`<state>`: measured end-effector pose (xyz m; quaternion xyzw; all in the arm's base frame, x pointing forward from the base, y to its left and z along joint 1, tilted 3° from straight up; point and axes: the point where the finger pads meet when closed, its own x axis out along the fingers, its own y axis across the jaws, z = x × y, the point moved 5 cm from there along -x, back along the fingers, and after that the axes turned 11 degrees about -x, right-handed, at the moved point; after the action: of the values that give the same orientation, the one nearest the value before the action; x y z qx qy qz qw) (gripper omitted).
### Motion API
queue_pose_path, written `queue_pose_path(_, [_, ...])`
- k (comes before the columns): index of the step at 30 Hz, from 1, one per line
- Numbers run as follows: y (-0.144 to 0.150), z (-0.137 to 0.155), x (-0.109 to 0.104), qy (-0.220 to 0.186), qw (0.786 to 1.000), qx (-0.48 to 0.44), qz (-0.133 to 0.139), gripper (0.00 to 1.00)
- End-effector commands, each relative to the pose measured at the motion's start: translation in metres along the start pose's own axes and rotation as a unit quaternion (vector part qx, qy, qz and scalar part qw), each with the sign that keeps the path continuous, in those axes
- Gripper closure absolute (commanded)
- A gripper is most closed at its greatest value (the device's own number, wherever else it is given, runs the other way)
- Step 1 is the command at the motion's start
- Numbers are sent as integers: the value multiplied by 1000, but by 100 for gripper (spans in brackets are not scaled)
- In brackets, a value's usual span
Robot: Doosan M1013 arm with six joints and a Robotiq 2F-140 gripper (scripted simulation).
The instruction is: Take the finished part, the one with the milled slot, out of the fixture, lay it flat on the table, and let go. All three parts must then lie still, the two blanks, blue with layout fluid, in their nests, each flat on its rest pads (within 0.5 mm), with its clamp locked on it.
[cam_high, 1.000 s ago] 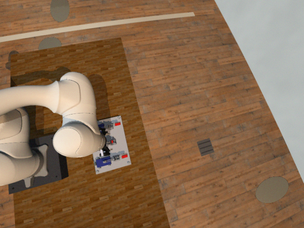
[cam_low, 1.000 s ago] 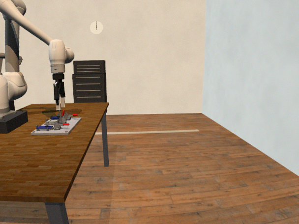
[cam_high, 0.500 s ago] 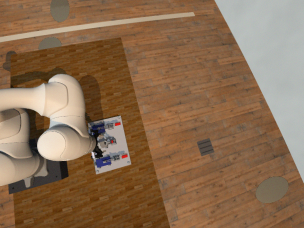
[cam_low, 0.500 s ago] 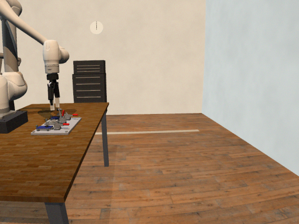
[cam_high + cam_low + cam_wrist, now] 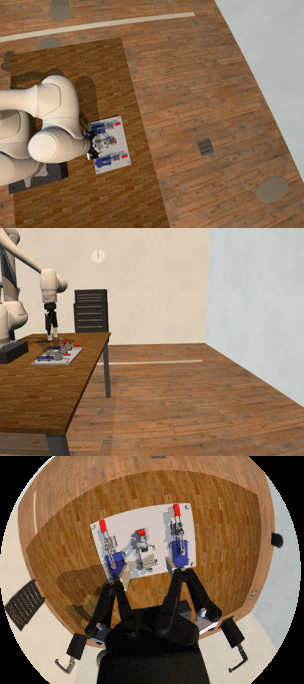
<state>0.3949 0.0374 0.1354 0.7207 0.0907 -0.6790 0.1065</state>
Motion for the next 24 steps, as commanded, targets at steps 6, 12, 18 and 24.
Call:
queue_pose_path(6, [-1, 4, 2, 0, 1000, 0, -2, 42])
queue_pose_path(12, [-1, 4, 6, 0, 1000, 0, -2, 42])
queue_pose_path(18, [-1, 4, 17, 0, 1000, 0, -2, 42])
queue_pose_path(24, [-1, 4, 28, 0, 1000, 0, -2, 42])
